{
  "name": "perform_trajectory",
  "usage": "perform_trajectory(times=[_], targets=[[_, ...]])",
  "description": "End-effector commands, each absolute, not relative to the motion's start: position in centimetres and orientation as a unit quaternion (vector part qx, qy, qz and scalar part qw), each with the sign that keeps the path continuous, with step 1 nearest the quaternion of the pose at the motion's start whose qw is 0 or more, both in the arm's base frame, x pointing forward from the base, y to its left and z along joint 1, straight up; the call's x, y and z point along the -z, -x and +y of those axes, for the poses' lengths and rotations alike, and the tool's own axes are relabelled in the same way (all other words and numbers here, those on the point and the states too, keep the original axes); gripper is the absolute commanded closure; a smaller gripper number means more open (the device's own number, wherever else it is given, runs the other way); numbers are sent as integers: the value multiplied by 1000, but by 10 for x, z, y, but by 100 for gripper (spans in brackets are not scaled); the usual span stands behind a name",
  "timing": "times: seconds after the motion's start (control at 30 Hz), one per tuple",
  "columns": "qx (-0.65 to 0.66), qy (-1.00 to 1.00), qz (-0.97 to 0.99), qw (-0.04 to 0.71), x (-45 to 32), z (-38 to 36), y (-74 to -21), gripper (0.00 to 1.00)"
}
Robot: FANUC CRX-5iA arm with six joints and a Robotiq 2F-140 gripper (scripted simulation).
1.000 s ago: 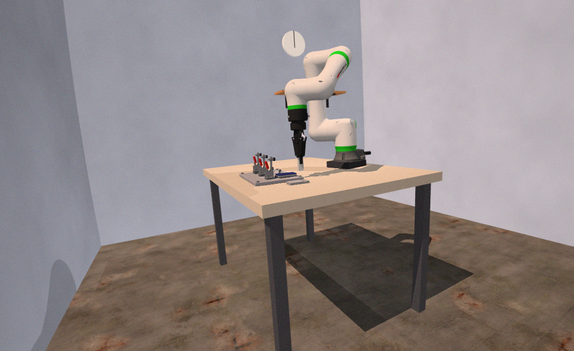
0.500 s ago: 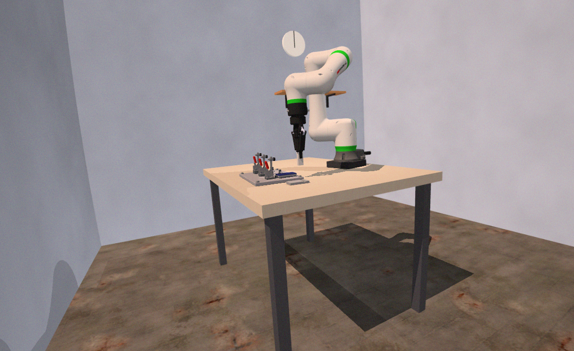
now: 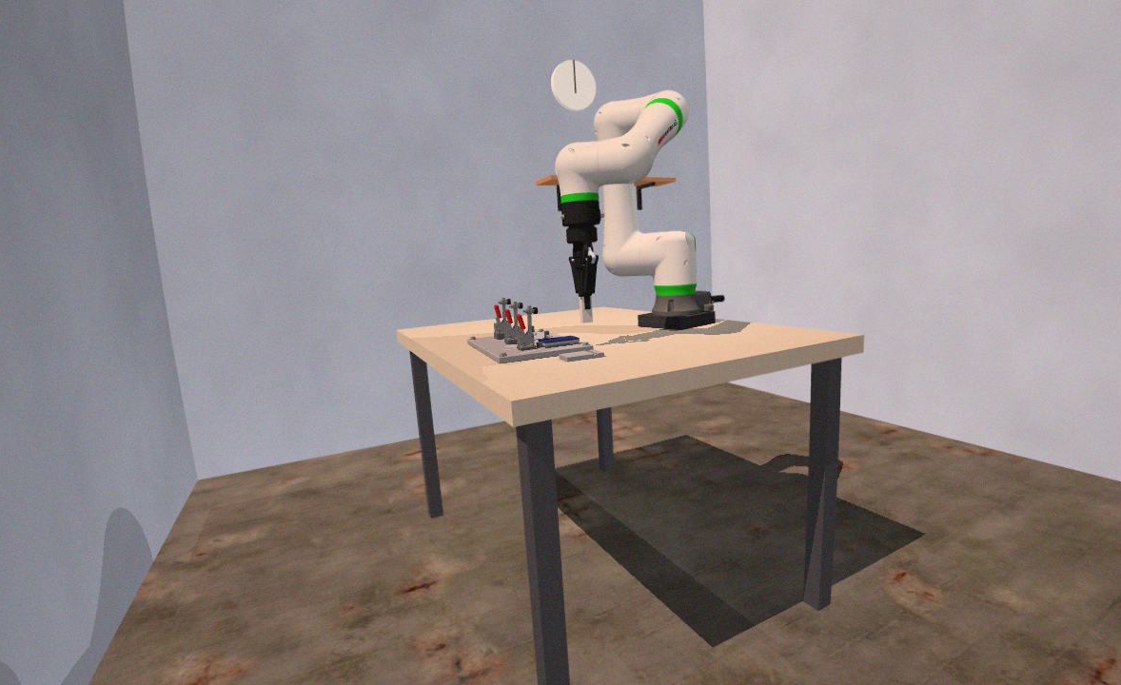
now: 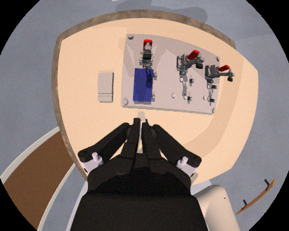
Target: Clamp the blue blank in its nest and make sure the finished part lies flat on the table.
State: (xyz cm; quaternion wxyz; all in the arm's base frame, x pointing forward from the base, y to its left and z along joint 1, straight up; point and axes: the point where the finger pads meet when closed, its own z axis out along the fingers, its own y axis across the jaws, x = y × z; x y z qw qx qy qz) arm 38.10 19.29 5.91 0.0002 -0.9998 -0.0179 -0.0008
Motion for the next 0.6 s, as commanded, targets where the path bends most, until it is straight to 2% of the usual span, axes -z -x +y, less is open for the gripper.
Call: perform_trajectory(times=[0.0,0.57], targets=[[1,1000,-18,0,-59,193,-381,100],[1,1000,-18,0,-59,202,-393,100]])
